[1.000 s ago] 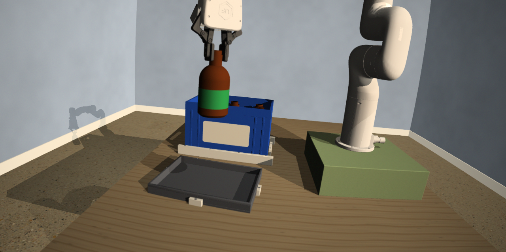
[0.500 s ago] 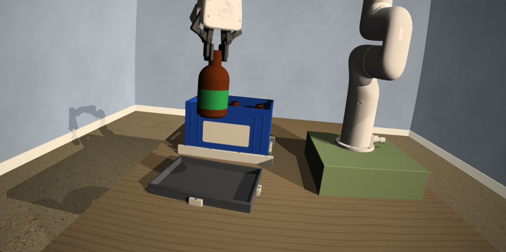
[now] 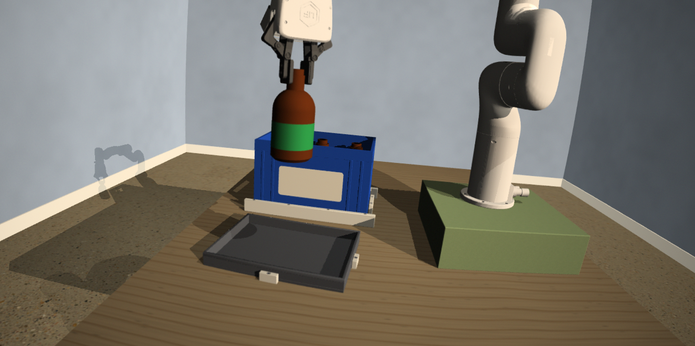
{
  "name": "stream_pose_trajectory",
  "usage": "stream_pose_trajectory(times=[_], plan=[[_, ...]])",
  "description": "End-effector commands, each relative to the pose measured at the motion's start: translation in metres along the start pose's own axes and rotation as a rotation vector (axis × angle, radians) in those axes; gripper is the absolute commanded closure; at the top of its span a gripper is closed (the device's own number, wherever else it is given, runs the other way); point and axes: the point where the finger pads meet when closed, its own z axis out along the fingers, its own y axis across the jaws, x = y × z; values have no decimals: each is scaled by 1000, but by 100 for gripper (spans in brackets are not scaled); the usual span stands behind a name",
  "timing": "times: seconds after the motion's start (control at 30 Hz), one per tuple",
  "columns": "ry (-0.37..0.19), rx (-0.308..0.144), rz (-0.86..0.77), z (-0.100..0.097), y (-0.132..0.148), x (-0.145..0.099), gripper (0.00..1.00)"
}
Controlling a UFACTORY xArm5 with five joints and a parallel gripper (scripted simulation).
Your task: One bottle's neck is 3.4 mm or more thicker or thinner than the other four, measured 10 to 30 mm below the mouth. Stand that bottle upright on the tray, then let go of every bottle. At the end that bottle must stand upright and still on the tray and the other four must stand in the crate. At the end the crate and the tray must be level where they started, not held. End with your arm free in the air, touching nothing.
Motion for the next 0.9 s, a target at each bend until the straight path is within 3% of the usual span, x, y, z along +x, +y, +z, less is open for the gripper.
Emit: stream_pose_trajectory(times=[0.0, 0.87], plan=[[1, 4, 0, -2, -1, 0, 100], [1, 4, 0, 13, -1, 0, 100]])
